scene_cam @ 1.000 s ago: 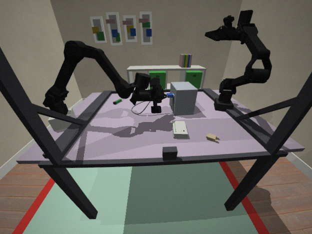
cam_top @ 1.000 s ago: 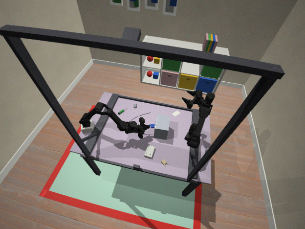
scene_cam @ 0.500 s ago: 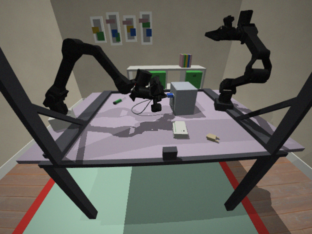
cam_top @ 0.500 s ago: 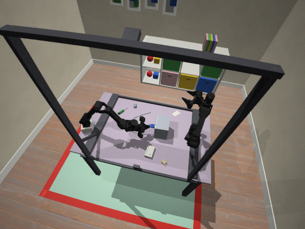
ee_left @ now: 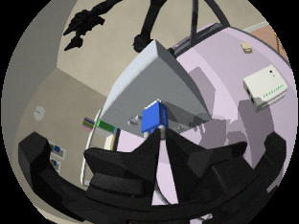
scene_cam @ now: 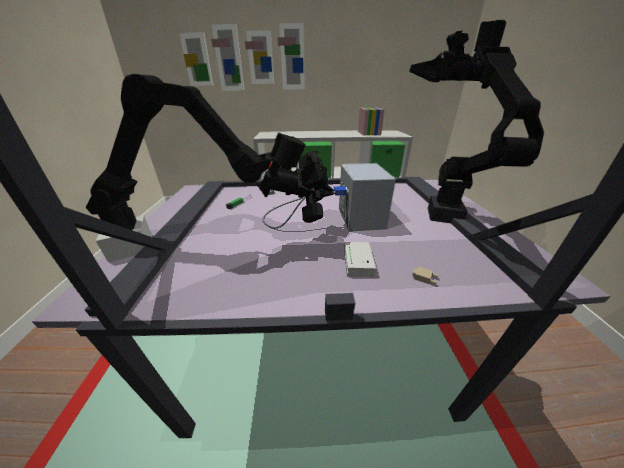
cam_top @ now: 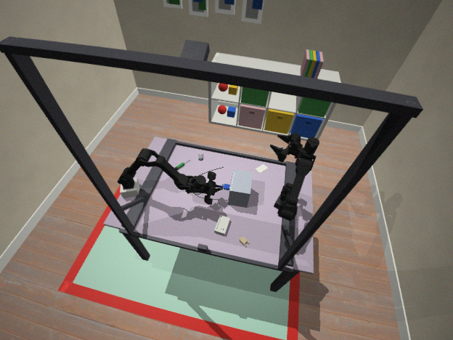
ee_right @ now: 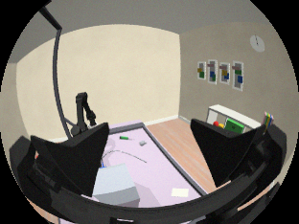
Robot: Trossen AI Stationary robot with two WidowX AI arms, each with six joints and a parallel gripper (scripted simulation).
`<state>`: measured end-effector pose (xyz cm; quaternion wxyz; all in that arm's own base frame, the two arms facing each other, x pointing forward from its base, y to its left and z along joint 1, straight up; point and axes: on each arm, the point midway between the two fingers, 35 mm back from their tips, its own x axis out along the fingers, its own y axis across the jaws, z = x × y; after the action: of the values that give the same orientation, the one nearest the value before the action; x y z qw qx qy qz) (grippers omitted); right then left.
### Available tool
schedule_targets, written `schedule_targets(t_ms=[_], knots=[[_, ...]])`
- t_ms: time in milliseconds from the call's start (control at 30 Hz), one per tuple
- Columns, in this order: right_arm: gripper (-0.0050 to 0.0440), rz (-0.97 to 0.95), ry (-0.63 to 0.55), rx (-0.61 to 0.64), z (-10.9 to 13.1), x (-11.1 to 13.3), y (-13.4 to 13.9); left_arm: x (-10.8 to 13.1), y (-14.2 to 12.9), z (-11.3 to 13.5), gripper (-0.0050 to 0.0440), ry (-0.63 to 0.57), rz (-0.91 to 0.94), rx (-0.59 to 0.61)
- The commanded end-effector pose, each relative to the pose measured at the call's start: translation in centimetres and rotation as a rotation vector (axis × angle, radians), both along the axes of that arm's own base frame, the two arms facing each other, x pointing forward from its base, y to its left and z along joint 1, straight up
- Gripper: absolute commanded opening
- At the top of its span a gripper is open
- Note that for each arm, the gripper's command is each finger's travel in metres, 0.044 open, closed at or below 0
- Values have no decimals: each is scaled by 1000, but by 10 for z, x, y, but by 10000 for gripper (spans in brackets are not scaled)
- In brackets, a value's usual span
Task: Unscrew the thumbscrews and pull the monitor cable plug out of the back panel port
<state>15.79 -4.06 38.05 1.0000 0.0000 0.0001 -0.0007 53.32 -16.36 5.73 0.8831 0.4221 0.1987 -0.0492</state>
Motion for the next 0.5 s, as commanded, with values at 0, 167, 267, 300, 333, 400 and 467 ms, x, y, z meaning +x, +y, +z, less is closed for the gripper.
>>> schedule_targets(t_ms=[0,167,267,300,333,400,467], knots=[[440,1,-1,-6,3,0,1,2,-1,14,72,-20,1,-21],[440,1,-1,-6,3,0,1,2,-1,14,192,-20,1,-21],[440,1,-1,-6,3,0,1,2,-1,14,216,-20,1,-21],[440,1,-1,-6,3,0,1,2,-1,14,240,-20,1,-21],[440,1,-1,-6,3,0,1,2,-1,14,264,-20,1,-21],[440,1,-1,-6,3,0,1,2,-1,14,312,-20,1,-21],[440,1,-1,-6,3,0,1,2,-1,14,360,-20,1,-21]])
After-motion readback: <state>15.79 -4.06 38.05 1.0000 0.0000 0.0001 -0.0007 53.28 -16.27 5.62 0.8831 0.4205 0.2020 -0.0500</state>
